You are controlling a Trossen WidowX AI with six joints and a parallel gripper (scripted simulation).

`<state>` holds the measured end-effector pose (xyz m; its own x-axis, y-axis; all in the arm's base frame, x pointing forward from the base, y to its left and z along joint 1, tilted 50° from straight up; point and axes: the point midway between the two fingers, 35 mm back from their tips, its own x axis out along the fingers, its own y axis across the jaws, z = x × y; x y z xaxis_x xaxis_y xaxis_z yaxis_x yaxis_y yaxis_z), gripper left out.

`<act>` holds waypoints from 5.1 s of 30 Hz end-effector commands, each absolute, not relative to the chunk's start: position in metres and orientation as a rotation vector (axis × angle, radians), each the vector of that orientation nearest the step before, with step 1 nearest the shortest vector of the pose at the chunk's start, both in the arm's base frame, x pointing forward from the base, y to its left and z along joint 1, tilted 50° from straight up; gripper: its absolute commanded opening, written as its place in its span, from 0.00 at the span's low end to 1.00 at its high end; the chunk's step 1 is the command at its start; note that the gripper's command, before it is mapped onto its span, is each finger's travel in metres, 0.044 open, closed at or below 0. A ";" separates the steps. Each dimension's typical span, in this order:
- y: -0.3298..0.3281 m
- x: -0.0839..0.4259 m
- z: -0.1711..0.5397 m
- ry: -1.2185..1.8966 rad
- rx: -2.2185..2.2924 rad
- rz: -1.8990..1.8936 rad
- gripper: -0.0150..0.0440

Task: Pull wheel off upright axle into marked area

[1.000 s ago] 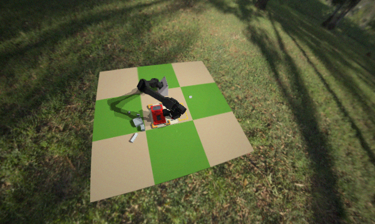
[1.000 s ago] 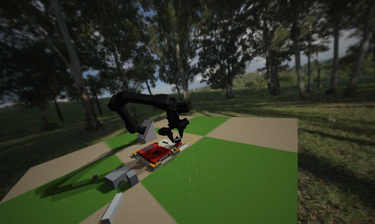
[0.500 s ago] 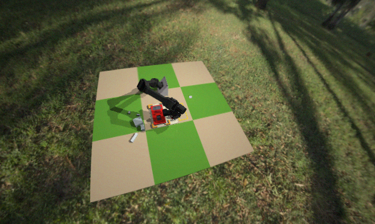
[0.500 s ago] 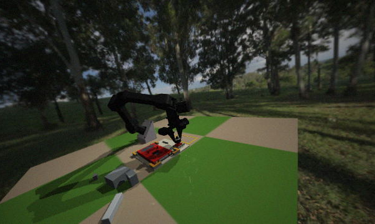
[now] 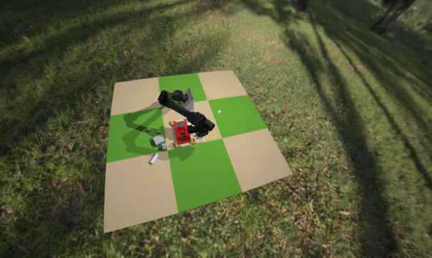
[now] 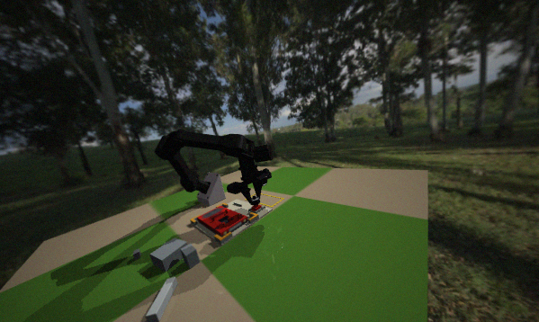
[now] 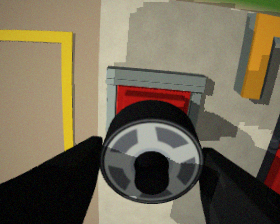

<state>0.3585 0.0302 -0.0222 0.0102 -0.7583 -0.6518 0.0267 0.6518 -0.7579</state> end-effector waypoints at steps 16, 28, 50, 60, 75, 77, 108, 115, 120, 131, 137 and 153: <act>0.036 0.360 -0.017 1.440 -0.647 -0.687 0.25; 0.039 0.360 -0.015 1.439 -0.648 -0.686 0.25; 0.045 0.359 -0.010 1.438 -0.650 -0.684 0.25; 0.047 0.359 -0.008 1.437 -0.651 -0.683 0.25; 0.051 0.359 -0.005 1.437 -0.653 -0.682 0.25; 0.052 0.359 -0.004 1.436 -0.653 -0.682 0.25; 0.077 0.355 0.017 1.437 -0.667 -0.677 0.25; 0.112 0.333 -0.015 1.439 -0.656 -0.671 0.25; 0.136 0.312 -0.039 1.439 -0.652 -0.673 0.25; 0.132 0.305 -0.055 1.438 -0.651 -0.676 0.25; 0.122 0.306 -0.063 1.438 -0.651 -0.675 0.25; 0.062 0.307 -0.114 1.436 -0.654 -0.679 0.25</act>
